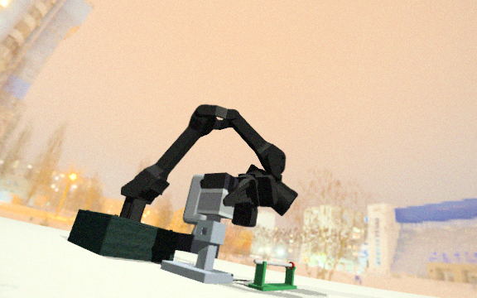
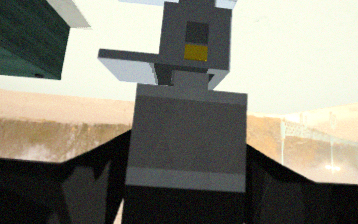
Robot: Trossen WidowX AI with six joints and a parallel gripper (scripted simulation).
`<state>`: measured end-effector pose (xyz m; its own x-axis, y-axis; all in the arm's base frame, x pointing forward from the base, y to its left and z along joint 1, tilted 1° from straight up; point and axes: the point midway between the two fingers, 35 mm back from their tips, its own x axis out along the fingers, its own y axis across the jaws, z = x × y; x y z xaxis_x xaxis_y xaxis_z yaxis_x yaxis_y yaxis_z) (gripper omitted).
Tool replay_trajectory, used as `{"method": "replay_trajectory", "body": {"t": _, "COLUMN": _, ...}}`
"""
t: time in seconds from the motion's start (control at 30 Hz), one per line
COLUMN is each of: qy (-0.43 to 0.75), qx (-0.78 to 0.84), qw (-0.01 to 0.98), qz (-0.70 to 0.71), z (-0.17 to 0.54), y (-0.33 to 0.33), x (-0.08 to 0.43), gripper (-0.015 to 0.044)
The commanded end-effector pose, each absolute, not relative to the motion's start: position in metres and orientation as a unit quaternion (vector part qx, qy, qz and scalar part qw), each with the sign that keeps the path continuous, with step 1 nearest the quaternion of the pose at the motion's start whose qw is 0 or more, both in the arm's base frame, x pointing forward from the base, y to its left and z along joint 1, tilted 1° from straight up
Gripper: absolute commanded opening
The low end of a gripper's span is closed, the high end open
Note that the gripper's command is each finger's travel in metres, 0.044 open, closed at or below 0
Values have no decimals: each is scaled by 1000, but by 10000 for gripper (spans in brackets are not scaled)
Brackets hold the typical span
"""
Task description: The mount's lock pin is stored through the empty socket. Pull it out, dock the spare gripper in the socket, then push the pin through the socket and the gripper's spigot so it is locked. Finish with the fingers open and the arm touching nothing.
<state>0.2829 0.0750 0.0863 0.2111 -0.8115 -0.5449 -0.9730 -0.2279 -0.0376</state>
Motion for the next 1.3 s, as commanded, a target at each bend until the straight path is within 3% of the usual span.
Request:
{"method": "replay_trajectory", "body": {"t": 0.0, "qy": 590, "qx": -757, "qw": 189, "qz": 207, "z": 81, "y": 75, "x": 284, "gripper": 0}}
{"method": "replay_trajectory", "body": {"t": 0.7, "qy": 591, "qx": -756, "qw": 189, "qz": 210, "z": 74, "y": 75, "x": 283, "gripper": 0}}
{"method": "replay_trajectory", "body": {"t": 1.27, "qy": 591, "qx": -756, "qw": 189, "qz": 210, "z": 74, "y": 75, "x": 283, "gripper": 440}}
